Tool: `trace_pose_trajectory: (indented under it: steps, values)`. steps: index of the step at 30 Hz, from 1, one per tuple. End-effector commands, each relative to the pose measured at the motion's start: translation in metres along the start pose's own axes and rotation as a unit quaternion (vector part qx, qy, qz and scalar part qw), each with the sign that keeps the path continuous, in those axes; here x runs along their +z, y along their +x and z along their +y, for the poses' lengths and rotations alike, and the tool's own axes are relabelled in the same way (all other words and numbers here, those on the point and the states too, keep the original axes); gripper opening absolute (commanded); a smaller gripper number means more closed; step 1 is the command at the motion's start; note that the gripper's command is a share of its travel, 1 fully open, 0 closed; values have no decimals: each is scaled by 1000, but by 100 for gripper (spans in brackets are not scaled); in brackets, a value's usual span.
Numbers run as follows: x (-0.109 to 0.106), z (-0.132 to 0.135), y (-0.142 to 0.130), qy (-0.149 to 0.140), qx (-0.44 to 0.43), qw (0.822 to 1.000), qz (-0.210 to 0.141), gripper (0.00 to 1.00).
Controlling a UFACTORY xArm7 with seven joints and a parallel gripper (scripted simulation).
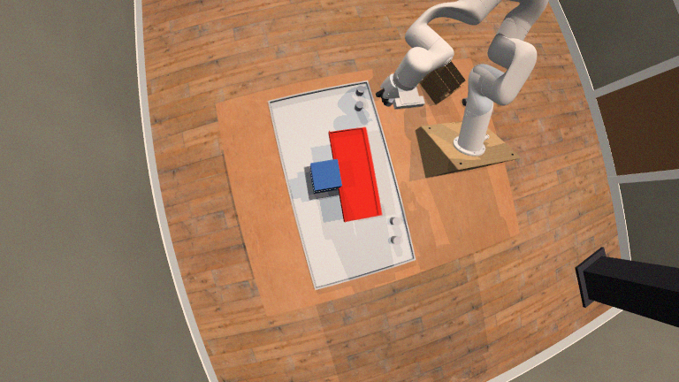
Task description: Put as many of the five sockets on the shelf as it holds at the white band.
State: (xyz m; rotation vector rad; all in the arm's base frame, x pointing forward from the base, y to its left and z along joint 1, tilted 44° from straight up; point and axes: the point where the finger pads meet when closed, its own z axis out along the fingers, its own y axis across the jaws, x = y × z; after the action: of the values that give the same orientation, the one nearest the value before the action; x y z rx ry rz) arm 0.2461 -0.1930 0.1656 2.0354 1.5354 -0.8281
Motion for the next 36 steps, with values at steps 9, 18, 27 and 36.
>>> trace_pose_trajectory:
  steps: [9,18,27,36]
  values:
    - [-43,-13,-2,-4,1,1000,-1,0]
    - [-58,-18,-2,-4,1,1000,-1,0]
    - [-61,-19,-2,-4,1,1000,-1,0]
    - [-61,-19,-2,-4,1,1000,-1,0]
